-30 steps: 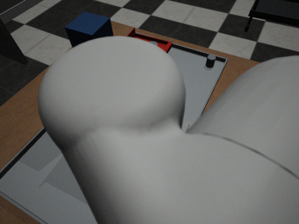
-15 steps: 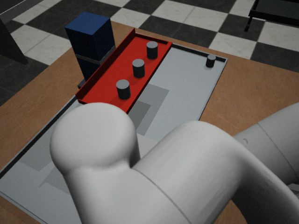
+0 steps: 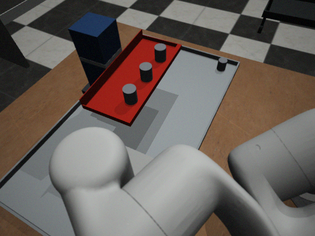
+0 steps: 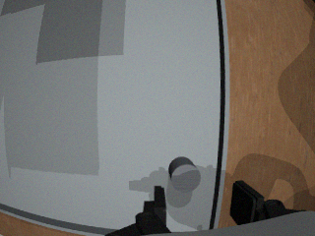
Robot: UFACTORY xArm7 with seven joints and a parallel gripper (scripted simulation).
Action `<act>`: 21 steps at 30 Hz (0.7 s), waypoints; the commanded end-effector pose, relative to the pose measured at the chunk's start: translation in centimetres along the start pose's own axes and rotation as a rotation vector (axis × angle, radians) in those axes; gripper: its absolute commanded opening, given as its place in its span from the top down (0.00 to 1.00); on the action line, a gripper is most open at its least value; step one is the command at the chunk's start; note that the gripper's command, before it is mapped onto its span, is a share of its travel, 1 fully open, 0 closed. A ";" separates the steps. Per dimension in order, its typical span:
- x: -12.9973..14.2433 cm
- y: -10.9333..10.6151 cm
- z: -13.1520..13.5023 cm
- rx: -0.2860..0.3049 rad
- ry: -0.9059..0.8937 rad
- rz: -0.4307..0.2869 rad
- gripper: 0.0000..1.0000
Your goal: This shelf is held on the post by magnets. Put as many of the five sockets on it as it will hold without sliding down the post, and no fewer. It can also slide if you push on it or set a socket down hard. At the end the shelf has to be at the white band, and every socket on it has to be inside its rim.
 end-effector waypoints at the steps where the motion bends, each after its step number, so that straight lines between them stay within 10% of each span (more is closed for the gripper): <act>1: 0.0 0.0 -0.1 -0.002 -0.001 -0.001 0.39; 21: 0.1 3.0 -0.1 -0.002 -0.001 -0.001 0.39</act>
Point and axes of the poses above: the point where the finger pads meet when closed, its own y axis out along the fingers, its own z axis across the jaws, x = y × z, the point moved 8 cm from there along -y, back along the fingers, and after that the axes turned 11 degrees about -y, right-handed, at the moved point
